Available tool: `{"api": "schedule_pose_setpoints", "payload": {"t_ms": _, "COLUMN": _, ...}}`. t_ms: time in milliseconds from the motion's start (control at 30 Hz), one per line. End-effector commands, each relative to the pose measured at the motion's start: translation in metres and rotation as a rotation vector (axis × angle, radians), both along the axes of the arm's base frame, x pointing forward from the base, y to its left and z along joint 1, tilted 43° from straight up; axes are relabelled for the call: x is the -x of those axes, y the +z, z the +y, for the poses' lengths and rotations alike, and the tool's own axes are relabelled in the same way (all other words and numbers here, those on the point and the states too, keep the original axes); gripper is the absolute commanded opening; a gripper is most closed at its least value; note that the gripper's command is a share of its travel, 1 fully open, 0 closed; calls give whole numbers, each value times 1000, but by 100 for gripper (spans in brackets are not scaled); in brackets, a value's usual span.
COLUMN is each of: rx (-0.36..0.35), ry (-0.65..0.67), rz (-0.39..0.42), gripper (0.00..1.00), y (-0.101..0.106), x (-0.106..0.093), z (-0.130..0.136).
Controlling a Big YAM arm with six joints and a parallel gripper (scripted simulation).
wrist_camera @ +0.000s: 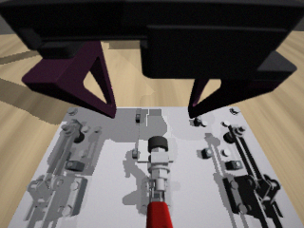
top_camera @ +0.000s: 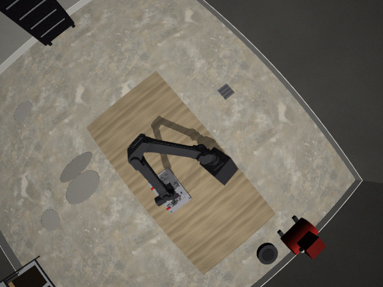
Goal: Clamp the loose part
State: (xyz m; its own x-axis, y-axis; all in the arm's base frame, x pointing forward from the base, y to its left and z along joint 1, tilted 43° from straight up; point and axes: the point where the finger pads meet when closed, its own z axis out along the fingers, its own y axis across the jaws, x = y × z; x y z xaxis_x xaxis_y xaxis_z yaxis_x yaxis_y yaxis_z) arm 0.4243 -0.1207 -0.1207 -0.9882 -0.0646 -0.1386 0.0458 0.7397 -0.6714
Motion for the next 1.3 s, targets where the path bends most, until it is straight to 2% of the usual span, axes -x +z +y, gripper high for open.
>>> {"api": "schedule_pose_setpoints", "payload": {"t_ms": 0, "rx": 0, "ry": -13, "rz": -8, "gripper": 92, "y": 4, "x": 0, "z": -2}}
{"api": "schedule_pose_setpoints", "payload": {"t_ms": 300, "rx": 1, "ry": -11, "rz": -7, "gripper": 92, "y": 4, "x": 0, "z": -2}}
{"api": "schedule_pose_setpoints", "payload": {"t_ms": 333, "rx": 1, "ry": -11, "rz": -7, "gripper": 0, "y": 4, "x": 0, "z": -2}}
{"api": "schedule_pose_setpoints", "payload": {"t_ms": 1267, "rx": 1, "ry": -11, "rz": -7, "gripper": 0, "y": 4, "x": 0, "z": -2}}
